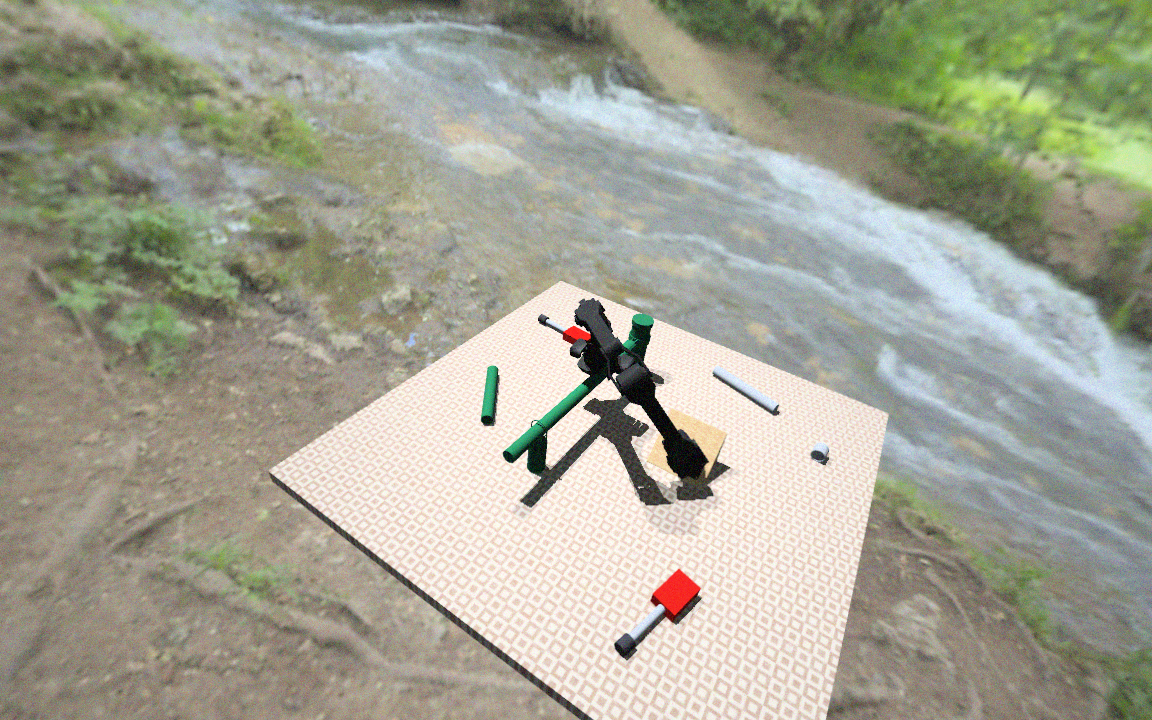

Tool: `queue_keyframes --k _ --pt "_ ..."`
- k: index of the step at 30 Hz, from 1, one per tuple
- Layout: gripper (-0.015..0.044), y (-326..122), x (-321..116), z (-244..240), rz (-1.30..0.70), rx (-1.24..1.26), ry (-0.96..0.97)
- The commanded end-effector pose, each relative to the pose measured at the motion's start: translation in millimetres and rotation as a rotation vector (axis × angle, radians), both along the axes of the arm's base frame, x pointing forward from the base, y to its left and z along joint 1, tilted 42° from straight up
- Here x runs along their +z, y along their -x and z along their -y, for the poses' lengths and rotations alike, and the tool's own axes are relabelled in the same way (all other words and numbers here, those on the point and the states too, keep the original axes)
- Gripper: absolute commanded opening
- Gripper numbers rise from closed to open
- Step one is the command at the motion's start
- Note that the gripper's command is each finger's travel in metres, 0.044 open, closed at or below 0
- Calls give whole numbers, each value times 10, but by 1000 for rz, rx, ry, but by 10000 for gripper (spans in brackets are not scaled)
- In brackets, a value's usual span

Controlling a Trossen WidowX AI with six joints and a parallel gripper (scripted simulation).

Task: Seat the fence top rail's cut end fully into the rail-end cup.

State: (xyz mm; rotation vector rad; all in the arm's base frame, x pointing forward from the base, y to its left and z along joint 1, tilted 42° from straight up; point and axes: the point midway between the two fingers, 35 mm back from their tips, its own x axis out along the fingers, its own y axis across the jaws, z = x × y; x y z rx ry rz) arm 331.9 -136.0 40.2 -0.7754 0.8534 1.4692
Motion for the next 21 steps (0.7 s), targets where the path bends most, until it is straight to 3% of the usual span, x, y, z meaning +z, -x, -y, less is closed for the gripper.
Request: queue_keyframes --k 1,21 --pt "0 1 4 11 1 -1 3" --pt "0 -1 9 29 1 -1 7"
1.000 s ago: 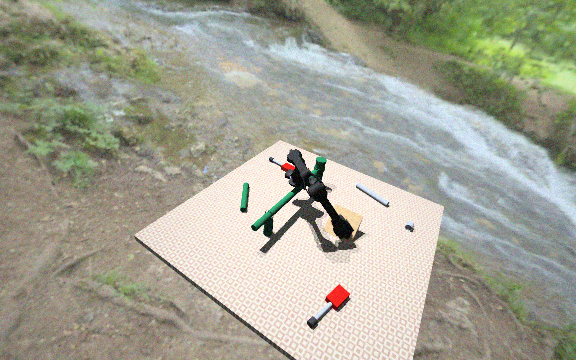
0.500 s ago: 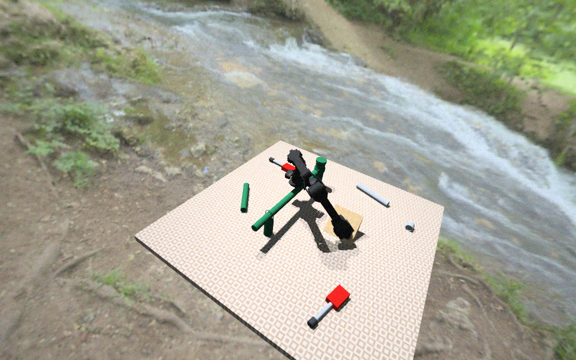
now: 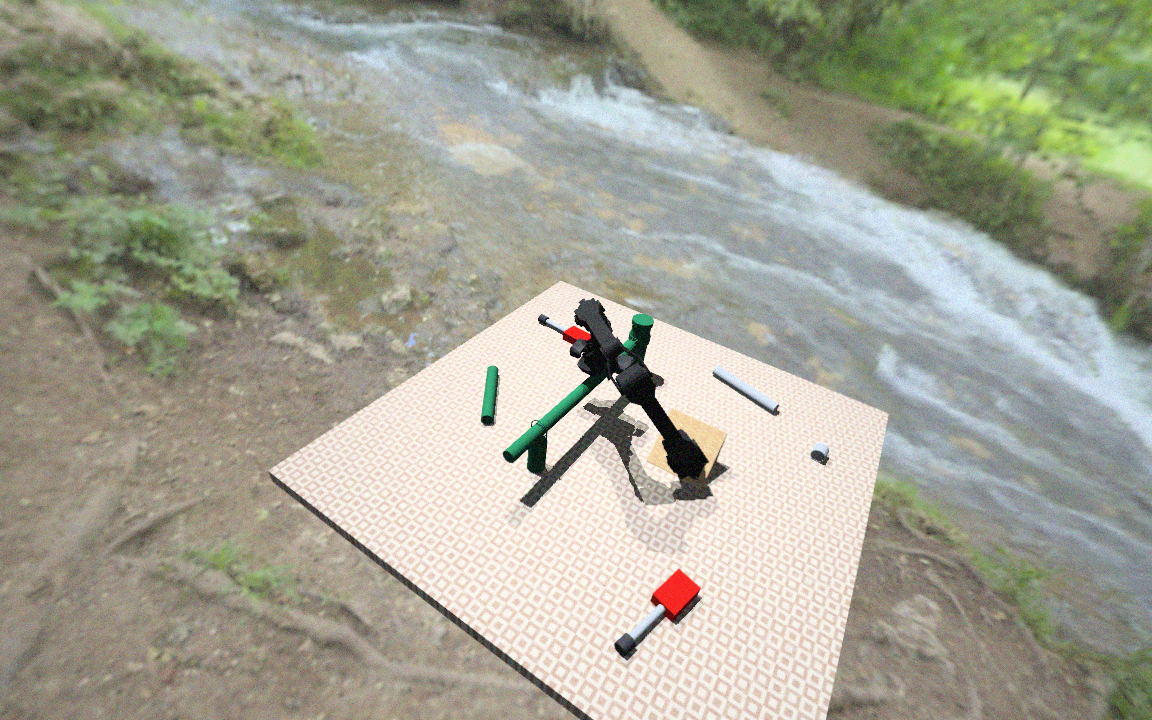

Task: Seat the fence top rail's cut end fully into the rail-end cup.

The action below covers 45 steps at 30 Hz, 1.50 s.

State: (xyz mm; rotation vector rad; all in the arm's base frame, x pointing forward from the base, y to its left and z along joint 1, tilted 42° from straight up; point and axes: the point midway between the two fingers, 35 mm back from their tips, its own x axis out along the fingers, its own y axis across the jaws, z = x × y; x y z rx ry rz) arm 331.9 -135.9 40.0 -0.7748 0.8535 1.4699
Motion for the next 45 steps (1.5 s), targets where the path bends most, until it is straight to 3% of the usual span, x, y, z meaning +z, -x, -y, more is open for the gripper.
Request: queue_keyframes --k 1,45 --pt "0 0 11 31 1 -1 8" --pt "0 -1 13 73 2 -1 13"
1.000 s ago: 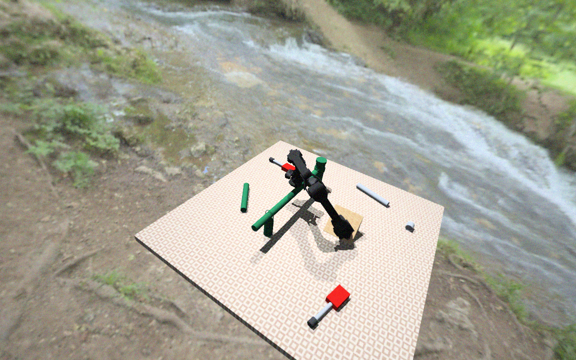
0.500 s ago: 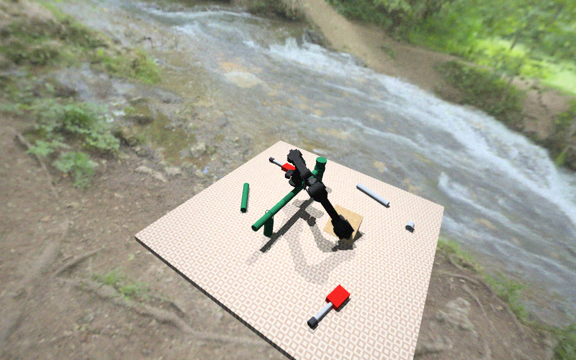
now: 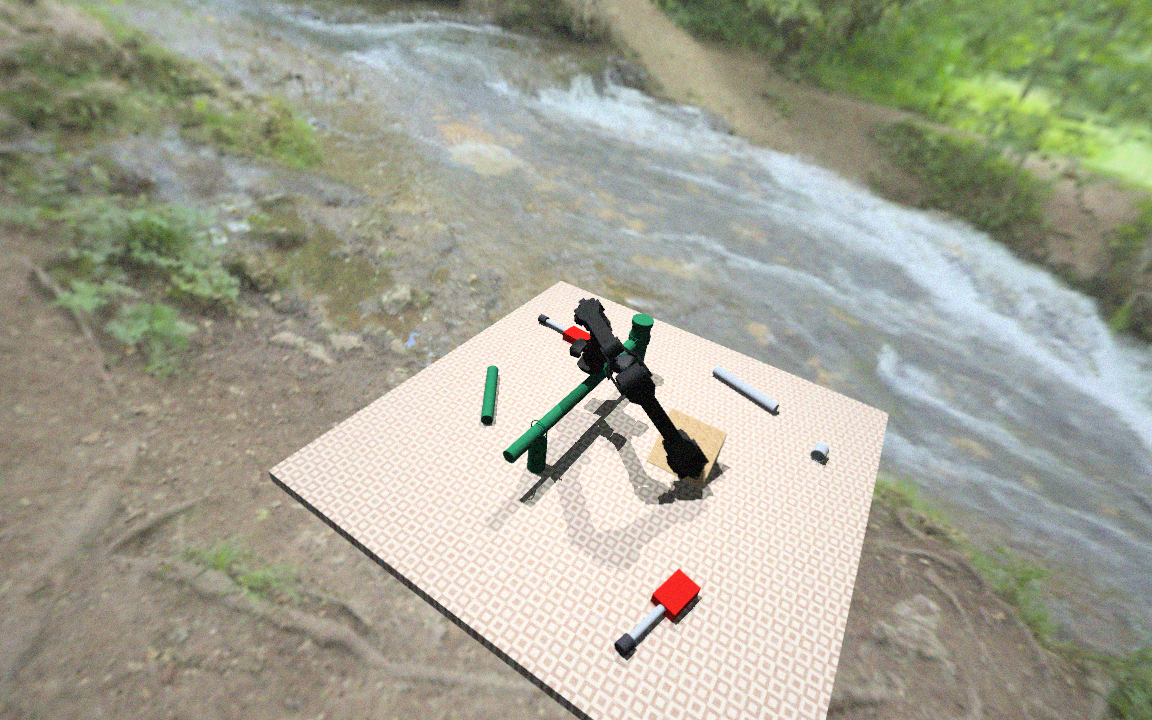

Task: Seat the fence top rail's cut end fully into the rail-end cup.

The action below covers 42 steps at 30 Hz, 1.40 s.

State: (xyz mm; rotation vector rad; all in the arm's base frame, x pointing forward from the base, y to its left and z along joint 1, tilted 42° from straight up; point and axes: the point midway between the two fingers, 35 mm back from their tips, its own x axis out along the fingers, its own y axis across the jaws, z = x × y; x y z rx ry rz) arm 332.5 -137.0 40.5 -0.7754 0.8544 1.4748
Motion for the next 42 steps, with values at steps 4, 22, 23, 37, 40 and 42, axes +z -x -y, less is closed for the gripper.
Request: queue_keyframes --k 4,22,23,37,40,42 --pt "0 5 8 65 4 -5 13" --pt "0 6 7 83 4 -5 13" --pt "0 6 7 84 4 -5 13" --pt "0 6 11 96 4 -5 14" --pt "0 0 0 35 0 0 2" --pt "0 0 0 35 0 0 2"
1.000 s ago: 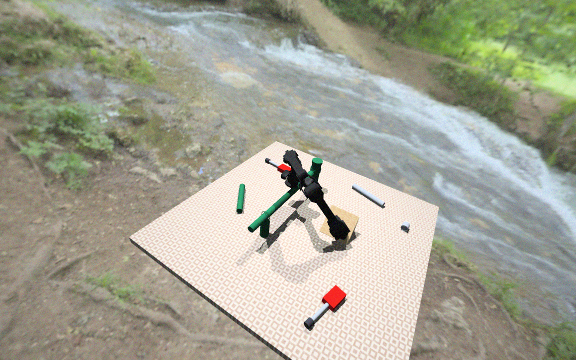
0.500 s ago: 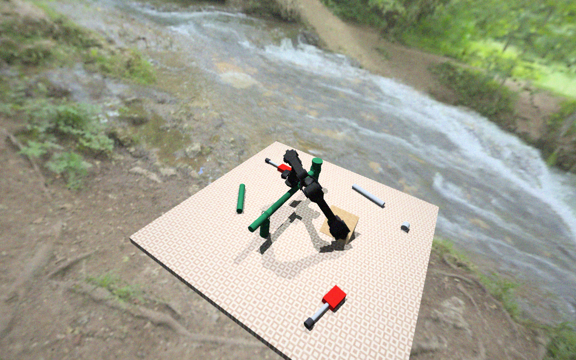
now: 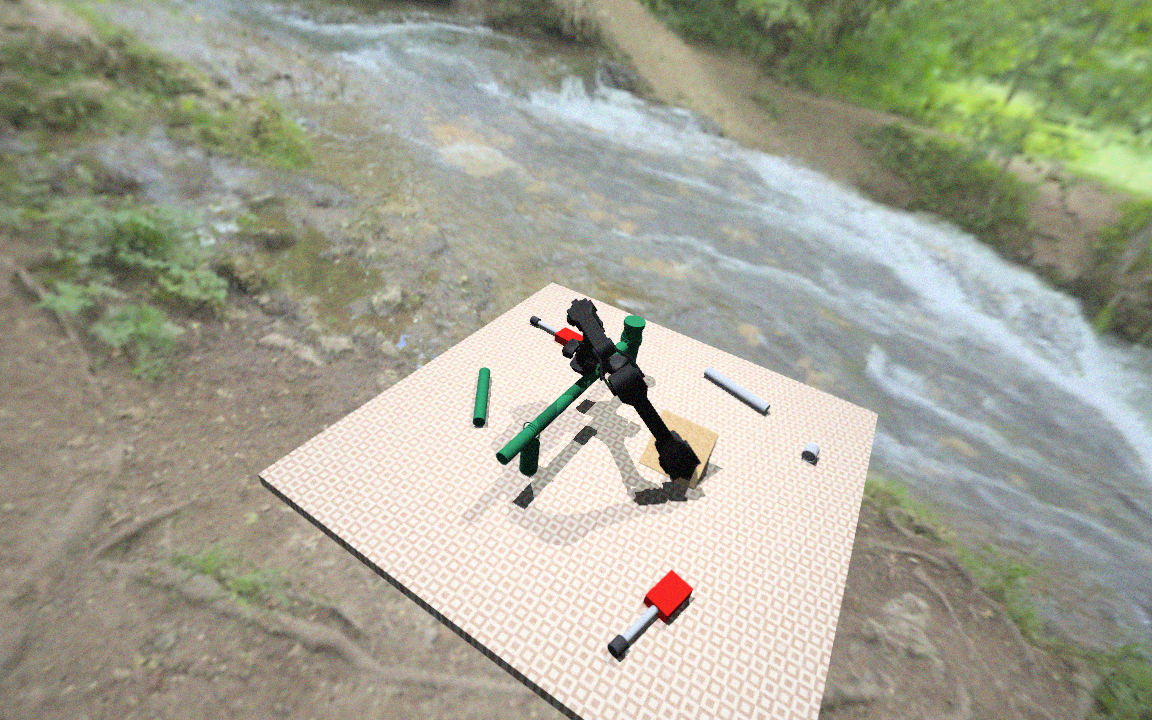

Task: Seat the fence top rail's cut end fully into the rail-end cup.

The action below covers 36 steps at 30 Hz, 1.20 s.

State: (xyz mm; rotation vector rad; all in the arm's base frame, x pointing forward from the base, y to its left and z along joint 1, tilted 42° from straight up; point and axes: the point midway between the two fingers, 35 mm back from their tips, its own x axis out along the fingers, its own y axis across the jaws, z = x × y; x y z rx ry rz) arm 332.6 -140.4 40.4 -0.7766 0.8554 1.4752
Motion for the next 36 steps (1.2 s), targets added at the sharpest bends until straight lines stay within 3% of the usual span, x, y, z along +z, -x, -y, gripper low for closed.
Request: queue_keyframes --k 1,36 --pt "0 0 1 1 0 0 0" --pt "0 6 -54 135 0 -1 1"
